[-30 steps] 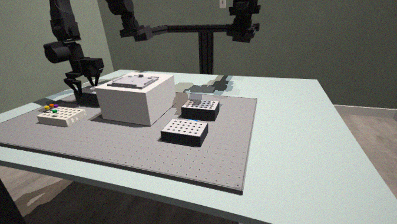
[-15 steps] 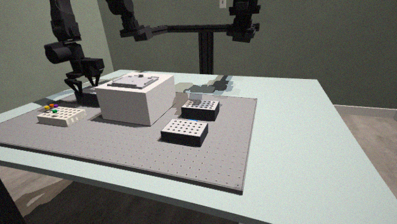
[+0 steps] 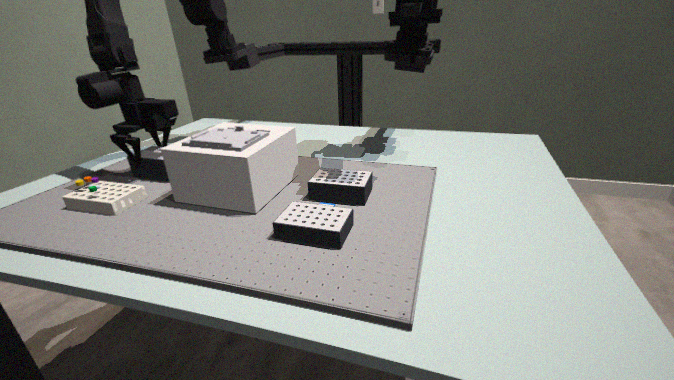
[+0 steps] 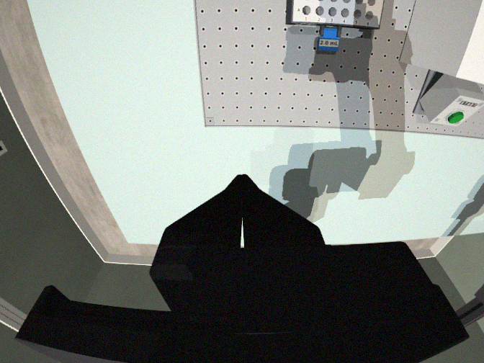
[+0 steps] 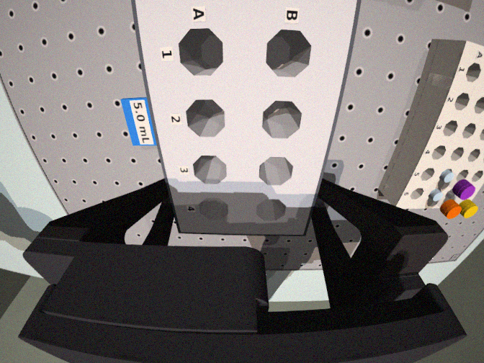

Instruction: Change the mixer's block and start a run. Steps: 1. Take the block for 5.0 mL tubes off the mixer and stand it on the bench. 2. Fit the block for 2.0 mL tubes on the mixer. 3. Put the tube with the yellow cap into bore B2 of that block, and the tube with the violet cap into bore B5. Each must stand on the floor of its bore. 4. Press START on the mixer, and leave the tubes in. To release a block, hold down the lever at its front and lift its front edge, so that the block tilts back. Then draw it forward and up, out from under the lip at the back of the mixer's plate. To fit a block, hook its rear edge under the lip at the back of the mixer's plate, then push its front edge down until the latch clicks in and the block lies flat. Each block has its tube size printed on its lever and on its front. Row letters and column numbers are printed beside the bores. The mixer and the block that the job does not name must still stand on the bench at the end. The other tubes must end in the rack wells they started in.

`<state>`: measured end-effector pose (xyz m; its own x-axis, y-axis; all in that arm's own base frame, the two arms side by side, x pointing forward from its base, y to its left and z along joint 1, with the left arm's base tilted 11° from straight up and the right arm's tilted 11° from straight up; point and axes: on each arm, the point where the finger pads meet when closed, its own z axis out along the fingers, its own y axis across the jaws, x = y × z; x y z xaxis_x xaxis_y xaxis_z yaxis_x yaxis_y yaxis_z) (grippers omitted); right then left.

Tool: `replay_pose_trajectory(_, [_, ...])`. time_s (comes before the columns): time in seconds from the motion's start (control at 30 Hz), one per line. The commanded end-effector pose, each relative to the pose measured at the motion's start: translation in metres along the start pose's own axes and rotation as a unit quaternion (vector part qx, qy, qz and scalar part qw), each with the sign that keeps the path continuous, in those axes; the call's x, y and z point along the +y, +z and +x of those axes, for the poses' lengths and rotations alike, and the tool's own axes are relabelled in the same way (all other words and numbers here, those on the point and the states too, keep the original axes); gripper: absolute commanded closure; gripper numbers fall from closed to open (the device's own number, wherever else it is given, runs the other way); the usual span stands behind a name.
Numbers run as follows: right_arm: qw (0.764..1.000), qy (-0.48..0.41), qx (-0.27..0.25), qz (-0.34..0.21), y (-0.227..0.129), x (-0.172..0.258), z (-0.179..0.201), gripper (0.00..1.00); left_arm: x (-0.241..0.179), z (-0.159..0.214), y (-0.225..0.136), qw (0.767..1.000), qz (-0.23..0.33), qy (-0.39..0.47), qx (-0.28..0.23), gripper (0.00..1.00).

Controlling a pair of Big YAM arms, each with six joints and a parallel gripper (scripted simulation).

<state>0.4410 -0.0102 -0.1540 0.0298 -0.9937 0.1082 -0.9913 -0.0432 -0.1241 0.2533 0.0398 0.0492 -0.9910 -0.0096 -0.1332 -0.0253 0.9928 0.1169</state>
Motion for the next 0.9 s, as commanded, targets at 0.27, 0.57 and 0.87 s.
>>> replay_pose_trajectory(0.27, [0.999, 0.0, -0.003, 0.034, -0.0095, -0.0307, -0.007, 1.0, 0.0, -0.0284, -0.0156, 0.999, -0.002, 0.011, -0.034, 1.0])
replay_pose_trajectory(0.57, [0.999, 0.0, -0.003, 0.034, -0.0072, -0.0305, -0.0071, 1.0, 0.0, -0.0283, -0.0155, 0.999, -0.002, 0.011, -0.034, 1.0])
replay_pose_trajectory(0.87, [0.999, -0.001, -0.003, 0.035, -0.0051, -0.0305, -0.0067, 1.0, -0.0002, -0.0249, -0.0151, 1.0, -0.002, 0.012, -0.028, 1.0])
